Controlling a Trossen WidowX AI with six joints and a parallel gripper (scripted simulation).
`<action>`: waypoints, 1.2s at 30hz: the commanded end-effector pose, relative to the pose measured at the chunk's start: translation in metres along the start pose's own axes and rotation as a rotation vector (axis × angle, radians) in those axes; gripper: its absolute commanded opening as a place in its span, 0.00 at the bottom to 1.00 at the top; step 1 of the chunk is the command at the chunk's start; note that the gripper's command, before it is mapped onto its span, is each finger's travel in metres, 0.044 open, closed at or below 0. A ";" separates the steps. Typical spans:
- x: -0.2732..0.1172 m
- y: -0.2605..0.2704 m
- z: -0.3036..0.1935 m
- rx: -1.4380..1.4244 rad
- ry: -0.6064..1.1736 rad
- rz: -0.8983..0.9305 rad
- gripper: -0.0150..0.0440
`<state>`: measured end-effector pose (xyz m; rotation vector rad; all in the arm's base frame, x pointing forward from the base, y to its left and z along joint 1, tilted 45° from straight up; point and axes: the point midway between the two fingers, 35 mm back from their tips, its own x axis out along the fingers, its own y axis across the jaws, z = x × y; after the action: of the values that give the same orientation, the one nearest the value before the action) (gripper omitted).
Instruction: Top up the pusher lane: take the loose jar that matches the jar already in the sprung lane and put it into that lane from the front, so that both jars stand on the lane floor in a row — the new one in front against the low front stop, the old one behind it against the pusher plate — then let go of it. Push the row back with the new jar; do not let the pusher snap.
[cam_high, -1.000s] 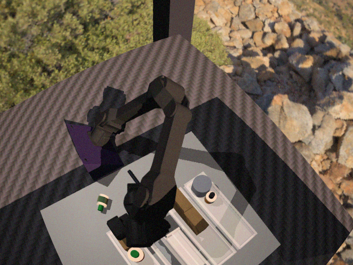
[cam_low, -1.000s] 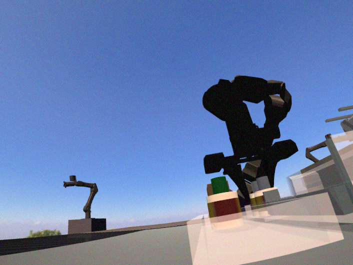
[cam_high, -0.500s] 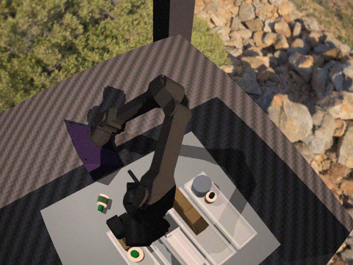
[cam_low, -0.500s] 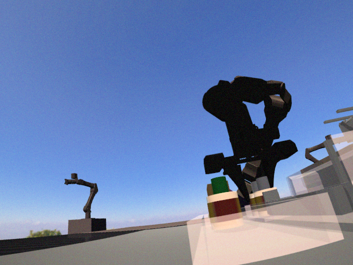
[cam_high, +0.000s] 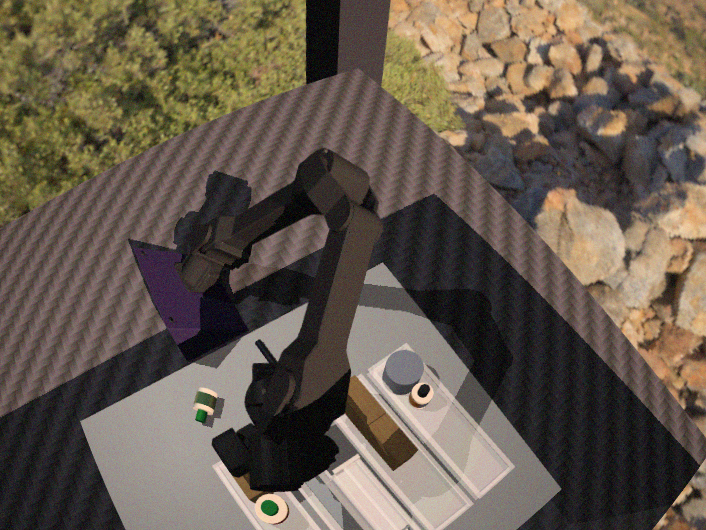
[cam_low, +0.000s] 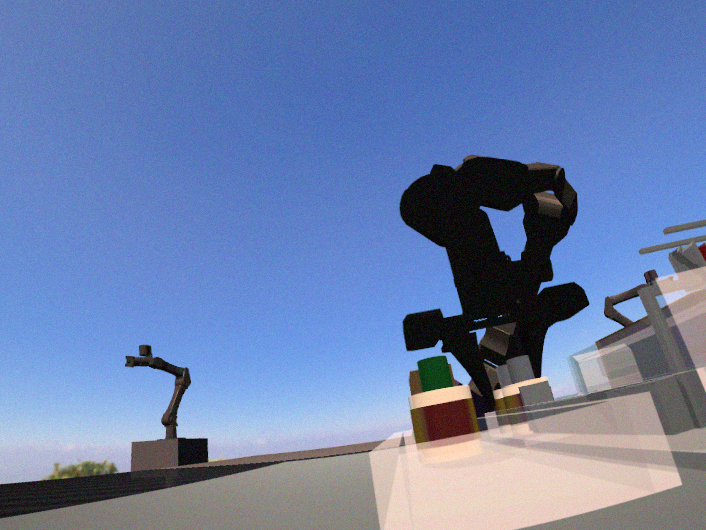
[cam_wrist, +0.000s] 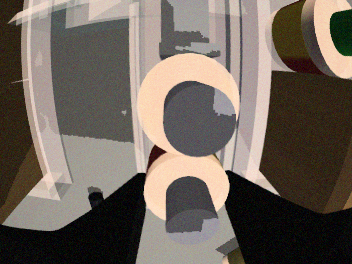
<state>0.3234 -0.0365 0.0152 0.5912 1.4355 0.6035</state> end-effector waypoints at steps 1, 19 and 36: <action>0.000 0.001 0.001 -0.009 -0.011 0.007 0.25; 0.000 0.000 -0.001 -0.009 -0.011 0.007 0.30; -0.010 -0.001 -0.001 -0.009 -0.010 0.007 0.75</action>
<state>0.3204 -0.0375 0.0167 0.5991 1.4279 0.6121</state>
